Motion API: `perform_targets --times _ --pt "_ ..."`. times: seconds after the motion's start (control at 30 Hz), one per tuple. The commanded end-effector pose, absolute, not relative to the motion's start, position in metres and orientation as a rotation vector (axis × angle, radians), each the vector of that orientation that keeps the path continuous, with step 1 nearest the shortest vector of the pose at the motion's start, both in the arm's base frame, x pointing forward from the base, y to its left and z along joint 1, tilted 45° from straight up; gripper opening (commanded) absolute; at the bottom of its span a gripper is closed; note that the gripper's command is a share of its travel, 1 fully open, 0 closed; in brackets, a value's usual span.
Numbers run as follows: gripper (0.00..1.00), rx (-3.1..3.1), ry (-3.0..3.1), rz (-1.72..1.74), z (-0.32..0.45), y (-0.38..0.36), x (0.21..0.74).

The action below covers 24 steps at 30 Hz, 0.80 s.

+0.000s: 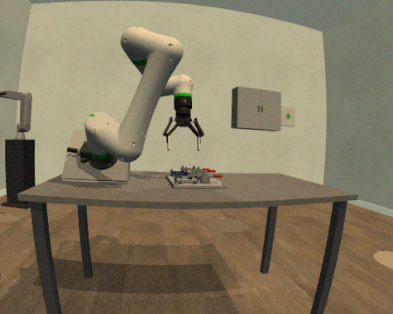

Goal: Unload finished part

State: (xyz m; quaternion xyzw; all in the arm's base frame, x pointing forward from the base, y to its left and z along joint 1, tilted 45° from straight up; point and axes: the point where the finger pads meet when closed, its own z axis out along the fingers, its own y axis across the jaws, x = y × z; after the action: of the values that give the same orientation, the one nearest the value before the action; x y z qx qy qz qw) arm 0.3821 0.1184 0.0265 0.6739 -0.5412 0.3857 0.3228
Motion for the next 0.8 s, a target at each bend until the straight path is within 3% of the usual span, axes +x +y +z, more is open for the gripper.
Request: perform_targets --times 0.0,0.77 --pt "1.00 1.860 -1.289 0.913 0.039 0.116 0.384" --pt "1.00 1.971 -1.106 0.783 0.055 0.111 0.387"
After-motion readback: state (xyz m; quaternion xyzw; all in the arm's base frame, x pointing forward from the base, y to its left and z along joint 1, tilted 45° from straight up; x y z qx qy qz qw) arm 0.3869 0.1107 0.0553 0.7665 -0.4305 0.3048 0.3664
